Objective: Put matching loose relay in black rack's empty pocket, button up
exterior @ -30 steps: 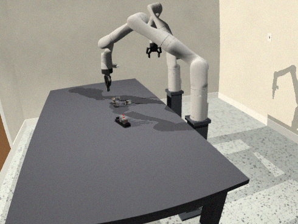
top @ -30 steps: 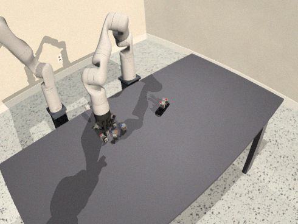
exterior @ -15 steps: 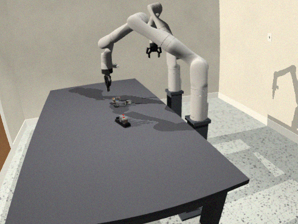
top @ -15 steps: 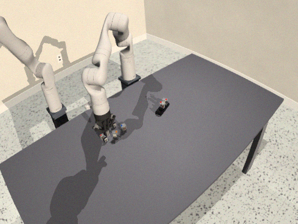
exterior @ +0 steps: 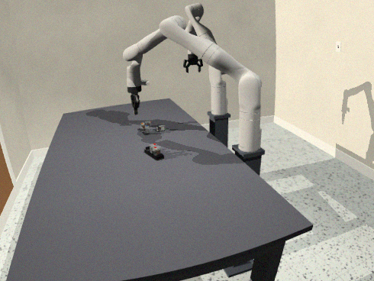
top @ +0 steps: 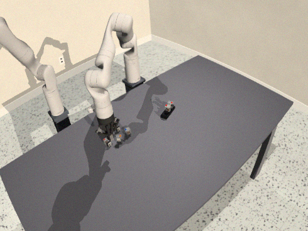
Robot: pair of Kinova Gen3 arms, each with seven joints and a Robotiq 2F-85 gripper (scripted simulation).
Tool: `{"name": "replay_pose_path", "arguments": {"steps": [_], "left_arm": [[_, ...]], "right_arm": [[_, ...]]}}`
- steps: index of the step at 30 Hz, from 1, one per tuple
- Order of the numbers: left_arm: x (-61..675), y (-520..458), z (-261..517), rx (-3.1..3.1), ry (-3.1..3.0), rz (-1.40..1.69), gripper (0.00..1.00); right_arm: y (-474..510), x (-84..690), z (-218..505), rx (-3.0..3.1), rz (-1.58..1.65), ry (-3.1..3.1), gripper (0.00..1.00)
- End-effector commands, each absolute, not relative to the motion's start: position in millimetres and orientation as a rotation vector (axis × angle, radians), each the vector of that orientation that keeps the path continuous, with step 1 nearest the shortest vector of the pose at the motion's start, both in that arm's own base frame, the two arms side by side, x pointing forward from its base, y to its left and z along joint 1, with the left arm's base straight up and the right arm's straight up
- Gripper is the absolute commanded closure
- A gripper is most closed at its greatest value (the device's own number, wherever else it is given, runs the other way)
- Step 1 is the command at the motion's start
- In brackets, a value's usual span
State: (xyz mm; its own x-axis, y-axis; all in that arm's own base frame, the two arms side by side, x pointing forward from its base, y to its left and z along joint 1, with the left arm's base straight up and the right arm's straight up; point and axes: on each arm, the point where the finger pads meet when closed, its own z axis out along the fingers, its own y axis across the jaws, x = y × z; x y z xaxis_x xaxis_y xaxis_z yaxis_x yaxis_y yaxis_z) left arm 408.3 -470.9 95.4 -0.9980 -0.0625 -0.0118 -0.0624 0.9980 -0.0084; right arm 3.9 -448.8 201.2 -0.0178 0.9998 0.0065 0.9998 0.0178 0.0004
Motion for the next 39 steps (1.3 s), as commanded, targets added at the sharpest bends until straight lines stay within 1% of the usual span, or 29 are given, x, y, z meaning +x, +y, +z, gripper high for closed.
{"name": "replay_pose_path", "arguments": {"steps": [1, 17, 23, 28, 29, 39], "left_arm": [[407.6, -472.4, 96.9, -0.094, 3.134, -0.02, 0.903], [406.8, -472.6, 97.0, -0.094, 3.133, -0.02, 0.903], [349.1, -471.0, 111.2, -0.093, 3.138, -0.013, 0.903], [336.9, -469.9, 114.4, -0.094, 3.138, -0.012, 0.903], [336.9, -469.9, 114.4, -0.094, 3.138, -0.012, 0.576], [338.0, -471.2, 115.4, -0.095, 3.136, -0.017, 0.576]], "right_arm": [[-450.0, 1.4, 200.0, -2.218, 0.0, -2.225, 0.002], [-450.0, 1.4, 200.0, -2.218, 0.0, -2.225, 0.002], [-450.0, 1.4, 200.0, -2.218, 0.0, -2.225, 0.002], [-450.0, 1.4, 200.0, -2.218, 0.0, -2.225, 0.002], [-450.0, 1.4, 200.0, -2.218, 0.0, -2.225, 0.002], [-450.0, 1.4, 200.0, -2.218, 0.0, -2.225, 0.002]]}}
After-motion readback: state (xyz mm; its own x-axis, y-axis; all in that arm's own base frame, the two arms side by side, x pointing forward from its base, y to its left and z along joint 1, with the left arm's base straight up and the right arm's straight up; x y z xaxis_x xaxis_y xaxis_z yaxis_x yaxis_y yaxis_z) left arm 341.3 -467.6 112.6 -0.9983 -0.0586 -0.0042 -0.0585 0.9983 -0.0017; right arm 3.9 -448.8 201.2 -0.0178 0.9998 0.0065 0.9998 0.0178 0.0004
